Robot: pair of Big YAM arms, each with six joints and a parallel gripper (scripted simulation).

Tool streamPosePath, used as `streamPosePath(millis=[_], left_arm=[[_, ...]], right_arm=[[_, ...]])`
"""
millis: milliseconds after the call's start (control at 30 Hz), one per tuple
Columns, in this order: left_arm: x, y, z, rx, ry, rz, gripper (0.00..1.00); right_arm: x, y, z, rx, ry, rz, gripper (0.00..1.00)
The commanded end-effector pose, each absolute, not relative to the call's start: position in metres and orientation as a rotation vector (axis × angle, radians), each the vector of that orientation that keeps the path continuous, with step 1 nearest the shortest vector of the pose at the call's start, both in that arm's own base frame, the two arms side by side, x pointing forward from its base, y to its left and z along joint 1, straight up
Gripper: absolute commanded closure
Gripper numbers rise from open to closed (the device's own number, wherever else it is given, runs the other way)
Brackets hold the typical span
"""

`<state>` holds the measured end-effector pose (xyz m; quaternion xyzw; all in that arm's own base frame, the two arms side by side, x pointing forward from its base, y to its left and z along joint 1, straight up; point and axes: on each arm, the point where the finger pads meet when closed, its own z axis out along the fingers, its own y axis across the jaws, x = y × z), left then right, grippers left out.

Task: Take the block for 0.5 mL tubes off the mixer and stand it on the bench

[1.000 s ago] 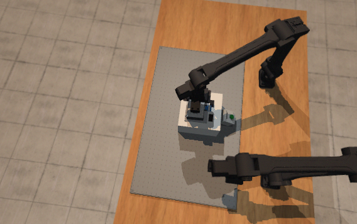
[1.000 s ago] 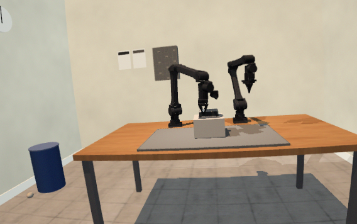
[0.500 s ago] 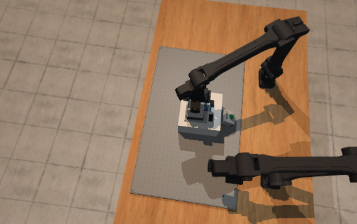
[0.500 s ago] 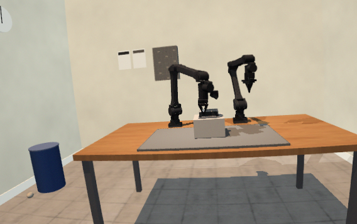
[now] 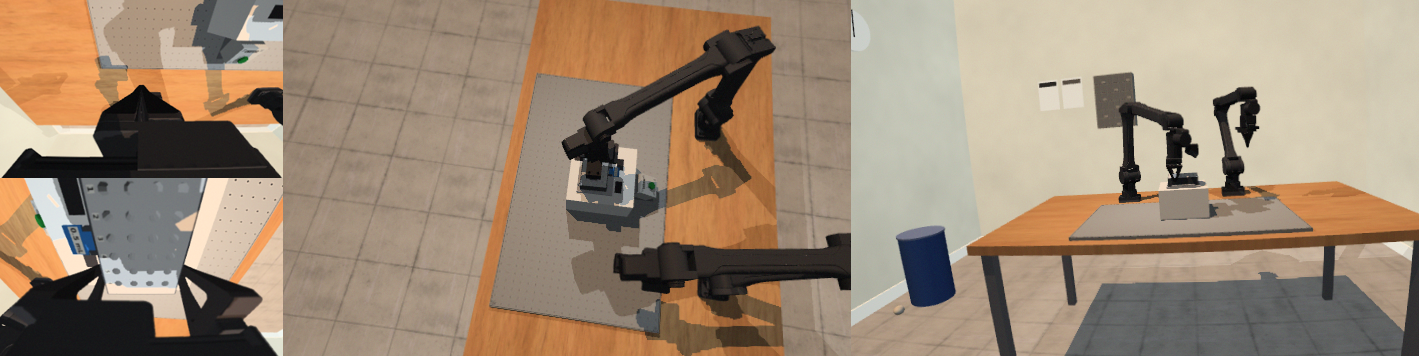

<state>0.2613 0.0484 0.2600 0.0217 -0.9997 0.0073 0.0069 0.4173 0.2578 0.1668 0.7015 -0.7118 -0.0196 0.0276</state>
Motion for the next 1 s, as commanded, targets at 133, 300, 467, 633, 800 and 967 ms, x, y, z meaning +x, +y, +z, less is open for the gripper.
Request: streamPosePath(millis=[133, 300, 467, 633, 800, 967], left_arm=[[0.261, 0.045, 0.261, 0.040, -3.131, 0.018, 1.00], [0.260, 0.045, 0.259, 0.038, -3.126, 0.020, 1.00], [0.263, 0.045, 0.264, 0.037, -3.139, 0.017, 1.00], [0.266, 0.045, 0.269, 0.036, -3.150, 0.014, 1.00], [0.270, 0.046, 0.276, 0.035, -3.169, 0.009, 1.00], [0.272, 0.047, 0.280, 0.035, -3.179, 0.006, 1.00]], right_arm=[[0.425, 0.279, 0.189, 2.255, -2.187, -0.071, 1.00], [0.425, 0.279, 0.189, 2.255, -2.188, -0.071, 1.00], [0.425, 0.279, 0.189, 2.237, -2.206, -0.070, 1.00], [0.425, 0.279, 0.189, 2.228, -2.215, -0.070, 1.00], [0.415, 0.277, 0.191, 2.232, -2.215, -0.062, 1.00], [0.409, 0.275, 0.192, 2.239, -2.210, -0.055, 1.00]])
